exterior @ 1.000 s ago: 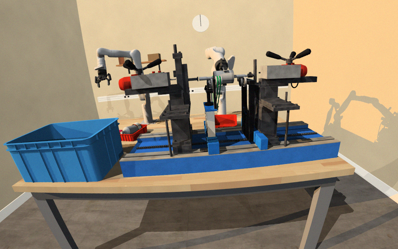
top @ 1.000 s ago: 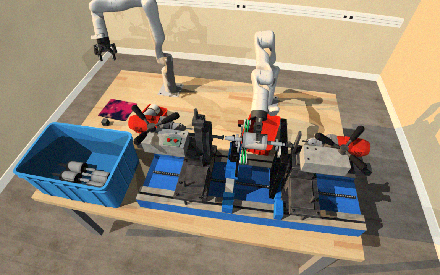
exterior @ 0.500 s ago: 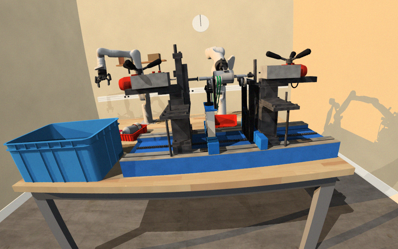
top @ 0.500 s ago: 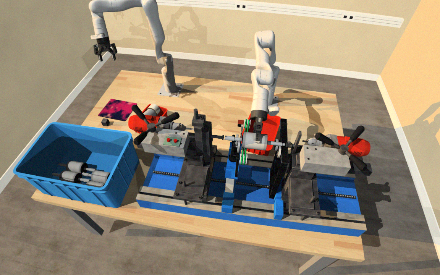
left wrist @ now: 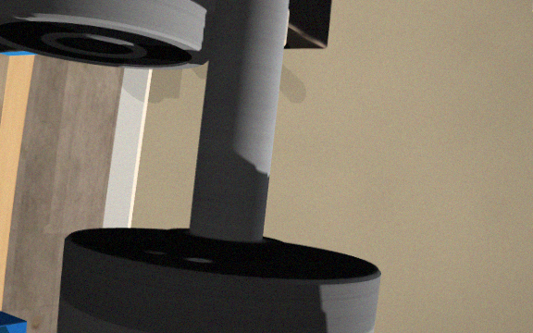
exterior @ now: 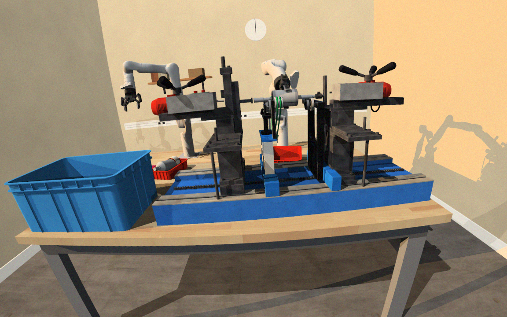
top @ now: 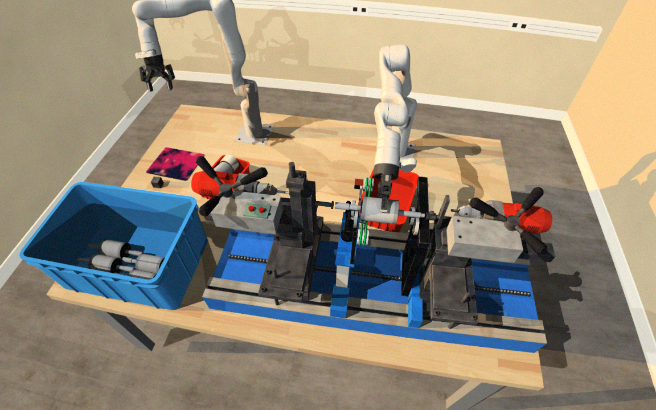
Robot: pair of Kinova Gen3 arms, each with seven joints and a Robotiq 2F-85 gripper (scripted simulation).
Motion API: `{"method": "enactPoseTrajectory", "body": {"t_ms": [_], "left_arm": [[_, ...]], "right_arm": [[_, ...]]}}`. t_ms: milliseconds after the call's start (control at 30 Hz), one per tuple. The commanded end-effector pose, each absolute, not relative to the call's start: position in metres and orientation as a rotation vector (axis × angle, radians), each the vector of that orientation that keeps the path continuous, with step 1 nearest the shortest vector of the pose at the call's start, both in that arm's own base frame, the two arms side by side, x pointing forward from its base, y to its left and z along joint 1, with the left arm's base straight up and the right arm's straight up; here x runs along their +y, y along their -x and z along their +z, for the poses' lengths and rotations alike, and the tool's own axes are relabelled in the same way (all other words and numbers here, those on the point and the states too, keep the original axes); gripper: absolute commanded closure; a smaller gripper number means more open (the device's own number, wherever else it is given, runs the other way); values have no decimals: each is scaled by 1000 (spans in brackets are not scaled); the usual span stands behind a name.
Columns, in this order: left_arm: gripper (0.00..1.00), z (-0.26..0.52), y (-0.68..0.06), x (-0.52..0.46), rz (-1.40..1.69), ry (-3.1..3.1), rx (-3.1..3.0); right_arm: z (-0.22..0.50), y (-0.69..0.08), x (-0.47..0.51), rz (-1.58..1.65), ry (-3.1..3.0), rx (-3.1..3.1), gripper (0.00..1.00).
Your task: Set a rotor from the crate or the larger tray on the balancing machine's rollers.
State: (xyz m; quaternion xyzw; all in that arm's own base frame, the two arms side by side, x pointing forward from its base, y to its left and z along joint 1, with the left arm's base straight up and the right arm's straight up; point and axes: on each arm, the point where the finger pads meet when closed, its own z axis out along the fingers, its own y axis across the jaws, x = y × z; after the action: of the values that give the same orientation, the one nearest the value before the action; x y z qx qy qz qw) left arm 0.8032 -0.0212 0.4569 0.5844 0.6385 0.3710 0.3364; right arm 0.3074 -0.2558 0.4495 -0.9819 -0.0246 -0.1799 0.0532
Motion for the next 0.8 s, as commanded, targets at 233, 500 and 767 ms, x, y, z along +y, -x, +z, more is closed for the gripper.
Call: {"method": "enactPoseTrajectory", "body": {"t_ms": [233, 500, 767], "left_arm": [[2, 462, -797, -22, 969, -1521, 1663], [2, 468, -786, -23, 969, -1521, 1663], [2, 475, -775, -24, 969, -1521, 1663]], "right_arm": [[450, -307, -256, -549, 2985, -75, 2], [450, -307, -256, -549, 2985, -75, 2], [450, -307, -256, -549, 2985, -75, 2]]}}
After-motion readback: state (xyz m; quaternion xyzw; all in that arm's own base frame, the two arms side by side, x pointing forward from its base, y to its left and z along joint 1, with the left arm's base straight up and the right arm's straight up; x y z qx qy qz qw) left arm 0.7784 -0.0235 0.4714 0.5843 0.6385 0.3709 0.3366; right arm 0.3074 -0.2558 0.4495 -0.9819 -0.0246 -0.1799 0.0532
